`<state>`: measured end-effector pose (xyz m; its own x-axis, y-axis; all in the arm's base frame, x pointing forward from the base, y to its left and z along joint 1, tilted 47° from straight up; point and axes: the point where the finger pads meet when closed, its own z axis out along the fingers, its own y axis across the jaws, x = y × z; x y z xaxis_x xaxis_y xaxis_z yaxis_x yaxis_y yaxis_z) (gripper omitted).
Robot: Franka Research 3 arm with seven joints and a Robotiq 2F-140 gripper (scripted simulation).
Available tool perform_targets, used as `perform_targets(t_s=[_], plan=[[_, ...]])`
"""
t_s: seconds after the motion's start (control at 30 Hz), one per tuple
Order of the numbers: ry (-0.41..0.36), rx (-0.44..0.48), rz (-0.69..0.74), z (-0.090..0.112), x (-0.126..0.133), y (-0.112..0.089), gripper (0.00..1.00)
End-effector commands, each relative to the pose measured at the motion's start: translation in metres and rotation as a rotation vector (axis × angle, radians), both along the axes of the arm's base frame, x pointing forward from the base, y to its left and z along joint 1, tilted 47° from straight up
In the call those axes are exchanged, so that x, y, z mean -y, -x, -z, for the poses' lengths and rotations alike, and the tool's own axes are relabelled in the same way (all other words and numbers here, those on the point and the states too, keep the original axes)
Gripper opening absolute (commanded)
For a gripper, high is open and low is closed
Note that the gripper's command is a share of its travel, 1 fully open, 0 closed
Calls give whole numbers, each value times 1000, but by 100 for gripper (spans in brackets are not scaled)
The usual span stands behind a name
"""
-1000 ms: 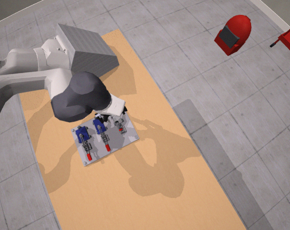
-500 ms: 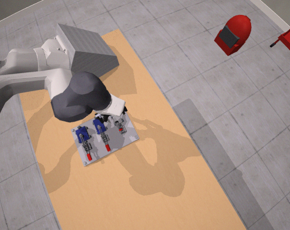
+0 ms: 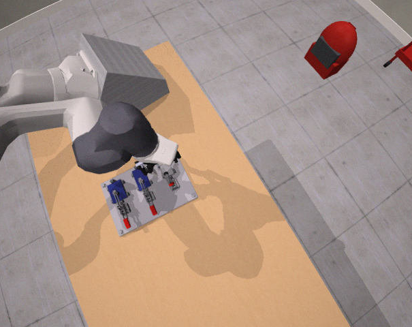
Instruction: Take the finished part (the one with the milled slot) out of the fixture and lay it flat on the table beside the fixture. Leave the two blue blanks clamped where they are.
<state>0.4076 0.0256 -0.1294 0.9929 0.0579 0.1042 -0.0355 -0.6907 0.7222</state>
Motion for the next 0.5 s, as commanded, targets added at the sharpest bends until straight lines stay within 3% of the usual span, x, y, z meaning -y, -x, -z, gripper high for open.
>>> perform_targets(t_s=[0.0,0.03,0.47], plan=[[-3,5,0,1,-1,-1,58],[-3,5,0,1,-1,-1,0],[-3,5,0,1,-1,-1,0]])
